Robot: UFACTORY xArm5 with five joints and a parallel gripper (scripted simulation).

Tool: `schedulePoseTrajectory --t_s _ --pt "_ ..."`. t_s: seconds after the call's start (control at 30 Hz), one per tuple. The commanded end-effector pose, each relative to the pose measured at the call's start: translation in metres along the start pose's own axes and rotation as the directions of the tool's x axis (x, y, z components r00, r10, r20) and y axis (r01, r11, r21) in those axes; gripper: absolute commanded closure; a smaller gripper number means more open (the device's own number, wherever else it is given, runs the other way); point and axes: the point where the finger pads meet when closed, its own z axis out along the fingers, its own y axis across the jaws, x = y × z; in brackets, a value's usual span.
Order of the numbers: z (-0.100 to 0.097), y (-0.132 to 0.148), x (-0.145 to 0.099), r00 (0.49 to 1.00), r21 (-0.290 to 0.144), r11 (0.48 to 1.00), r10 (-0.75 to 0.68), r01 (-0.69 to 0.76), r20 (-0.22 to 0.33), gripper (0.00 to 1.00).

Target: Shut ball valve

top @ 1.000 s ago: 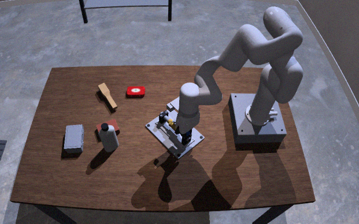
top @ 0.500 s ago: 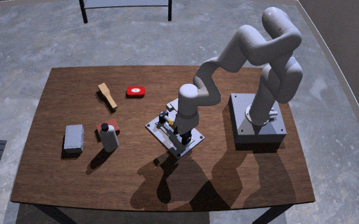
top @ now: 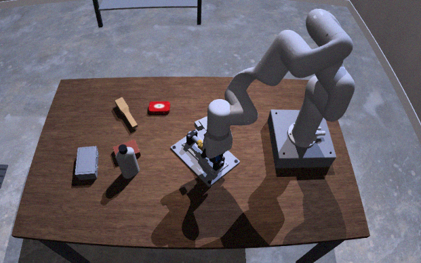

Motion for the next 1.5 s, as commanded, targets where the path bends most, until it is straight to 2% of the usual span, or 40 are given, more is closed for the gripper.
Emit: schedulePoseTrajectory --t_s 0.0,1.47 --pt "-0.003 -0.006 0.001 1.000 0.012 1.000 0.026 -0.026 -0.002 1.00" --pt "-0.003 -0.025 0.004 0.960 0.012 0.960 0.281 -0.281 0.001 1.00"
